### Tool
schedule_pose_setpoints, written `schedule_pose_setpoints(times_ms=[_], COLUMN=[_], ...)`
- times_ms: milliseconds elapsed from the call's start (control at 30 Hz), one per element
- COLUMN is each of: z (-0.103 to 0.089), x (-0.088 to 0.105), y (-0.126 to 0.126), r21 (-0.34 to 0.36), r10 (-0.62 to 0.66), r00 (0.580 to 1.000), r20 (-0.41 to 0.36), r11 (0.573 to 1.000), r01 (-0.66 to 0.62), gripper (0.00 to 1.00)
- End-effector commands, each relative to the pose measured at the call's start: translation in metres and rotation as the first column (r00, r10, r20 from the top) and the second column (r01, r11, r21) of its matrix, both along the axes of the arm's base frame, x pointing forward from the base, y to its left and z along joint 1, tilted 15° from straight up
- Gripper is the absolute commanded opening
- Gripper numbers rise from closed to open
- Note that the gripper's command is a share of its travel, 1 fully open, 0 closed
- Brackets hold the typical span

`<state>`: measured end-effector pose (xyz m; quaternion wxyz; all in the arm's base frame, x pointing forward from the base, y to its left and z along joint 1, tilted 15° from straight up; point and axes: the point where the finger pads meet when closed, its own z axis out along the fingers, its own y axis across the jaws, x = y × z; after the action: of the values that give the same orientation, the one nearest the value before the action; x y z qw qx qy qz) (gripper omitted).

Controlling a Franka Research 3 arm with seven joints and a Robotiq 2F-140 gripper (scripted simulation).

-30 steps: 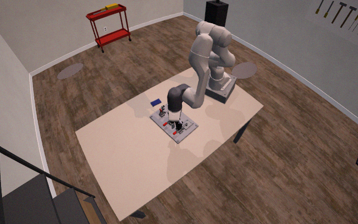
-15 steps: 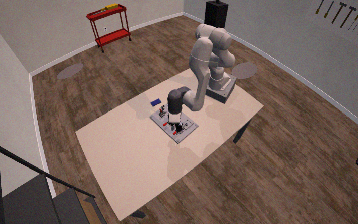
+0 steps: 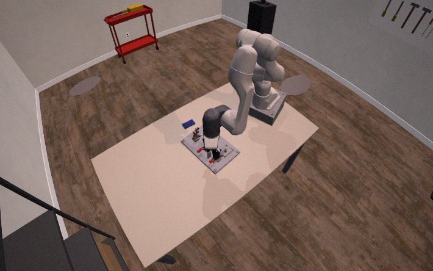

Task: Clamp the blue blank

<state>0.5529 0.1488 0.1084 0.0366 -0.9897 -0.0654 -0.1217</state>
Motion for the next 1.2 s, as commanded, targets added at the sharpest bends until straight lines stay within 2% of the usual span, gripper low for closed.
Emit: schedule_pose_setpoints(times_ms=[0, 267, 733, 767, 1167], z=[-0.005, -0.026, -0.026, -0.026, -0.026], x=[0.003, 0.009, 0.009, 0.009, 0.009], y=[0.001, 0.003, 0.003, 0.003, 0.003], r21=[-0.001, -0.001, -0.001, -0.001, -0.001], r10=[0.006, 0.006, 0.006, 0.006, 0.006], r00=[1.0, 1.0, 1.0, 1.0, 1.0], r20=[0.003, 0.003, 0.003, 0.003, 0.003], r11=[1.0, 1.0, 1.0, 1.0, 1.0], r01=[-0.006, -0.006, -0.006, -0.006, -0.006], gripper=[0.28, 0.28, 0.28, 0.0, 0.0])
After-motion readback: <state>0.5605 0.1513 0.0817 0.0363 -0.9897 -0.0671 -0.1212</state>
